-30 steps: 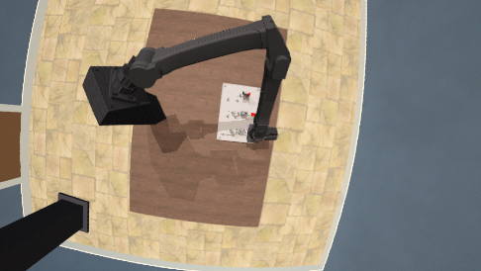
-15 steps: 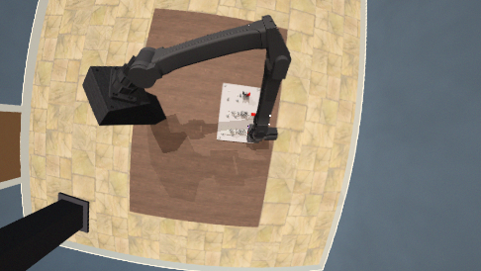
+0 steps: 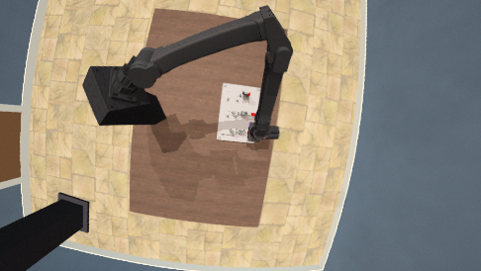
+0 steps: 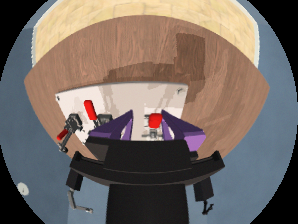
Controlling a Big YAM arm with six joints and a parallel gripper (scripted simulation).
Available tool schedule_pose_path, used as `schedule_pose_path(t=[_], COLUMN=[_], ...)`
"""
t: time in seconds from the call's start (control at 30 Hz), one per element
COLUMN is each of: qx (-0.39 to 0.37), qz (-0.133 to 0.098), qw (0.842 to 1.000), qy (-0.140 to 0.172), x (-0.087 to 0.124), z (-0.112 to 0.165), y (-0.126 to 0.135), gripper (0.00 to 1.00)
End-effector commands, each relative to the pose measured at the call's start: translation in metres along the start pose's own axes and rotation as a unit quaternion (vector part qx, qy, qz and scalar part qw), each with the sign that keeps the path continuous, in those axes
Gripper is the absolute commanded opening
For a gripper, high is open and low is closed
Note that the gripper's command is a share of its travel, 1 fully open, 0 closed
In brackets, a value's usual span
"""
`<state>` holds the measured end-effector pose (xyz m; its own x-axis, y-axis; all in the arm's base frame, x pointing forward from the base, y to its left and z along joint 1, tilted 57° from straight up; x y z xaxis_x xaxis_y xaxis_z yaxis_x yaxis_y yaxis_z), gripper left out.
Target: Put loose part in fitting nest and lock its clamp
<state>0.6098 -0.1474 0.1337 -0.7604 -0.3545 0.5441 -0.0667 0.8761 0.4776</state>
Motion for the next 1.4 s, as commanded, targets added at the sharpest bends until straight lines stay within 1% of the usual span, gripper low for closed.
schedule_pose_path(t=[0.0,0.13,0.27,0.3,0.37,0.47,0.53,0.83,0.87,1.37], qx=[0.0,0.0,0.0,-0.012,-0.012,-0.004,0.0,0.0,0.0,-0.001], qz=[0.014,0.014,0.014,0.015,0.015,0.015,0.014,0.014,0.014,0.014], qw=[1.0,1.0,1.0,1.0,1.0,1.0,1.0,1.0,1.0,1.0], qy=[-0.013,-0.013,-0.013,0.002,0.002,-0.009,-0.014,-0.014,-0.014,-0.014], x=[0.037,0.047,0.049,0.037,0.037,0.046,0.048,0.048,0.048,0.048], z=[-0.011,-0.011,-0.011,0.005,0.005,-0.006,-0.012,-0.013,-0.013,-0.013], y=[-0.014,-0.014,-0.014,-0.025,-0.025,-0.017,-0.015,-0.015,-0.015,-0.015], gripper=[0.45,0.45,0.45,0.45,0.45,0.45,0.45,0.45,0.0,0.0])
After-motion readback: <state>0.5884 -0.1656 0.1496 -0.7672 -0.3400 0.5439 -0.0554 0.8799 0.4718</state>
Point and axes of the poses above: the point where the finger pads meet when closed, its own x axis back along the fingers, its own y axis across the jaws, z = x × y, the point moved 8 cm from there along x, back along the fingers, and after that the axes turned 2 degrees about -x, right-handed, at the moved point
